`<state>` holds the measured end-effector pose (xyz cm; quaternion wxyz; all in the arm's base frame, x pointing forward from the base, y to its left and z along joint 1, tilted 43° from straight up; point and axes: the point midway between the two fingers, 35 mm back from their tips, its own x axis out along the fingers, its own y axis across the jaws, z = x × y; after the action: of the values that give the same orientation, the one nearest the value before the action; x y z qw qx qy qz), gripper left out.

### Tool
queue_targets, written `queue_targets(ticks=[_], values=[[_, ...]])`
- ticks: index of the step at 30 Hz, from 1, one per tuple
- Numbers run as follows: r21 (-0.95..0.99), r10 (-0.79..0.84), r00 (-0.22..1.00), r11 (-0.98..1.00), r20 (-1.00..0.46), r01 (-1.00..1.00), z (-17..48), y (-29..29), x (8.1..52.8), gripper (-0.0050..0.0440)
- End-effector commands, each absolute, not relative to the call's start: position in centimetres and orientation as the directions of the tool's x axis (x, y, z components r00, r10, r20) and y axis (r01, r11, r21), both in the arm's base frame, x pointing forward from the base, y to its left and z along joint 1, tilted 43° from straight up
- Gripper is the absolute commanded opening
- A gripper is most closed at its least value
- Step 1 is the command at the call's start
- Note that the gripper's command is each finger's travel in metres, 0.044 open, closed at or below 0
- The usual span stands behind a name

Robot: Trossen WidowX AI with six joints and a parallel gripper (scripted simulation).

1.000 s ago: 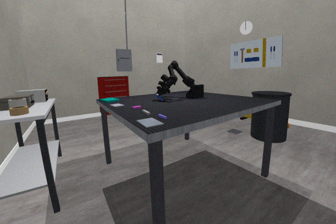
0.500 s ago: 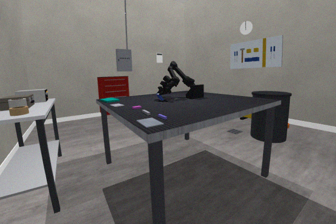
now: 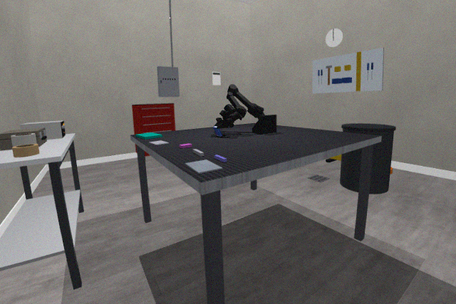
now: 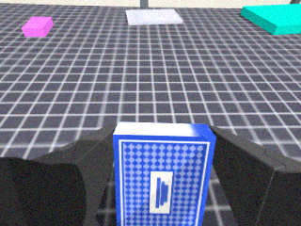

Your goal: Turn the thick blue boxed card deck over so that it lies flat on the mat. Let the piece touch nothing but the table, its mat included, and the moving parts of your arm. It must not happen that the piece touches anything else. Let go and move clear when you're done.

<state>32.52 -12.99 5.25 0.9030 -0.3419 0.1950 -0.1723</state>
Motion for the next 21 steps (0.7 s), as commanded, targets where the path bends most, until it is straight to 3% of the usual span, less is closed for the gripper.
queue_targets(ticks=[1, 21], values=[[-0.687, -0.448, 0.867, 0.702, -0.219, 0.188, 5.7, -12.8, 32.0, 0.0261], [-0.683, -0.499, 0.818, 0.705, -0.286, 0.191, 5.8, -12.4, 31.0, 0.0261]])
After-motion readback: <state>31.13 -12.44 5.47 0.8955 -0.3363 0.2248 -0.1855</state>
